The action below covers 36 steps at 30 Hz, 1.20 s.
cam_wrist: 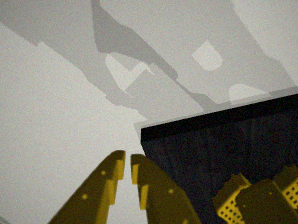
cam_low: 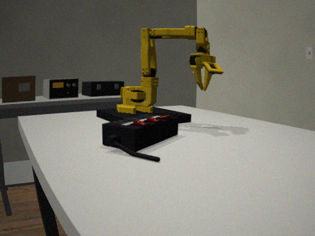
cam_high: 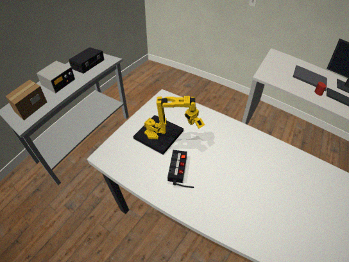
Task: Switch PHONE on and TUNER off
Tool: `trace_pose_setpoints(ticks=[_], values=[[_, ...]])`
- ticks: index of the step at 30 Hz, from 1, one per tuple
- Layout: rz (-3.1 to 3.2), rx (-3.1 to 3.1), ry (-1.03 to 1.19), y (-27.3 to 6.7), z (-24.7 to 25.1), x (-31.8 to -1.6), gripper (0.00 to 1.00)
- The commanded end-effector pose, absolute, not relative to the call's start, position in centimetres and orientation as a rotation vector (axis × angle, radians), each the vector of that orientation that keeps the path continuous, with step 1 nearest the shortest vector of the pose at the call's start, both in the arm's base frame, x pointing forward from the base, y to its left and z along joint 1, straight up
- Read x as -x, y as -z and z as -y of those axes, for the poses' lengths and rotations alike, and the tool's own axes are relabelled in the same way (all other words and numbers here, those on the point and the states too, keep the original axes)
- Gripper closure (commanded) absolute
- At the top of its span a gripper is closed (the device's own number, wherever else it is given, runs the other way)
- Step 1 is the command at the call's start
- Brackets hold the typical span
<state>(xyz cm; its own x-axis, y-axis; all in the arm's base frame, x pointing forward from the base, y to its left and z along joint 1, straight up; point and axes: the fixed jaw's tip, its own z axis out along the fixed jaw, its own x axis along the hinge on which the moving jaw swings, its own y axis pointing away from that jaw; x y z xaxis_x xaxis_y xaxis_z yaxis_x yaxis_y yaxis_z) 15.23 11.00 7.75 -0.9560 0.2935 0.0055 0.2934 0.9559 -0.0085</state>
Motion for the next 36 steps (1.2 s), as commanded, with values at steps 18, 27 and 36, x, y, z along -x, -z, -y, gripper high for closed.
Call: trace_pose_setpoints(ticks=[18,27,36], values=[[3.056,0.728,-0.001,-8.17,-11.55,-14.76,1.00],[3.038,0.800,-0.001,-8.20,-11.65,-14.67,1.00],[3.030,0.828,-0.001,-8.22,-11.69,-14.63,1.00]])
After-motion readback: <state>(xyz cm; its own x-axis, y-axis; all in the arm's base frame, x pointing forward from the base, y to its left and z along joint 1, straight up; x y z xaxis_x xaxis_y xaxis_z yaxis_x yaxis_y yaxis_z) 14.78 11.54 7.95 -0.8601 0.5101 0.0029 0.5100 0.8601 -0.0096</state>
